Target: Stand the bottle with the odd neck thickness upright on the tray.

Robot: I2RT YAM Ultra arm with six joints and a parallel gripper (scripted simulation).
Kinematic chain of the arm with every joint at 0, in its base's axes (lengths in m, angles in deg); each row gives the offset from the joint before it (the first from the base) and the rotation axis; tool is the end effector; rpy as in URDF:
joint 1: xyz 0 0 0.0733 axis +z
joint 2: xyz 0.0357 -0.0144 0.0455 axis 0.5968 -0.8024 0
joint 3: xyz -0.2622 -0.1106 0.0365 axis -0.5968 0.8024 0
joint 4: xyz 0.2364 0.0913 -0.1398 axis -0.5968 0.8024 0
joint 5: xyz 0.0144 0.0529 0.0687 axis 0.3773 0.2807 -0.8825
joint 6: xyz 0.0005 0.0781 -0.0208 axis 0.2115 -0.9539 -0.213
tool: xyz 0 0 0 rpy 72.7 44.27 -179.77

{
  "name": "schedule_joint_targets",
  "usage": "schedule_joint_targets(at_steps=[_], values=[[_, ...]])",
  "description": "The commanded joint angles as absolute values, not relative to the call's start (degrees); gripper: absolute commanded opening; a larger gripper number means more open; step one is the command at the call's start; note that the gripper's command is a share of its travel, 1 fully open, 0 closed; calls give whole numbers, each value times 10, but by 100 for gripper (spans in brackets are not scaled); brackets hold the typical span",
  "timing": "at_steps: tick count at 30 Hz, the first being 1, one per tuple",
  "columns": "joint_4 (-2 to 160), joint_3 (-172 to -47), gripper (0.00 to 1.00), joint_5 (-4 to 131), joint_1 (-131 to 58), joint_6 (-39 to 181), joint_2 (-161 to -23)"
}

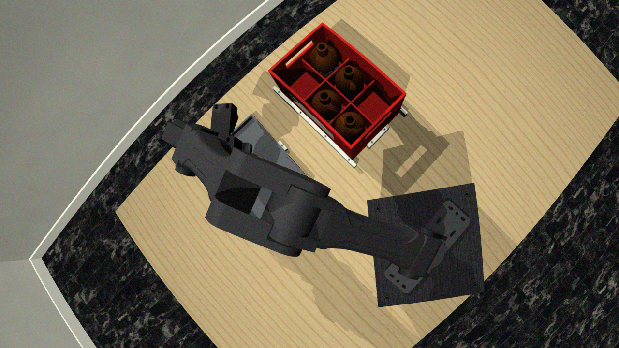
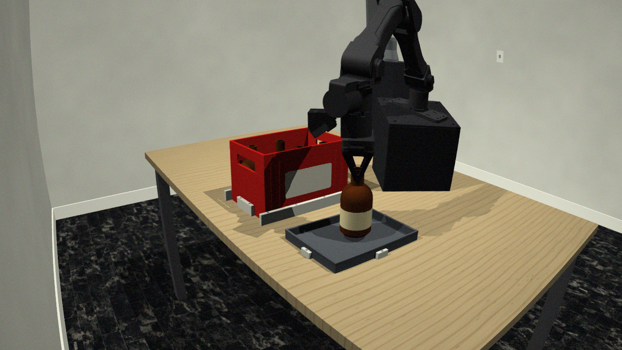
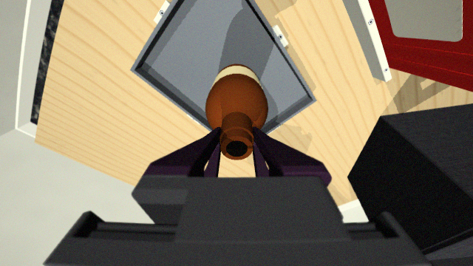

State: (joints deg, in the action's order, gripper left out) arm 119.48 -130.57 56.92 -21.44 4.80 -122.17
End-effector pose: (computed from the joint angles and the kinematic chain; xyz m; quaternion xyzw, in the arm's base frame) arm 0.4581 0.1331 0.0918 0.4168 0.9054 0.0801 0.0119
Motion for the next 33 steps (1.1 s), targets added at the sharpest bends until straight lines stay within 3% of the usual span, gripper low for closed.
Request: schedule_joint_targets(at_steps=[1,33], values=[[1208,-1335,0,576,-211,44,-1194],[1215,-1342,0,576,-211,44,-1195]])
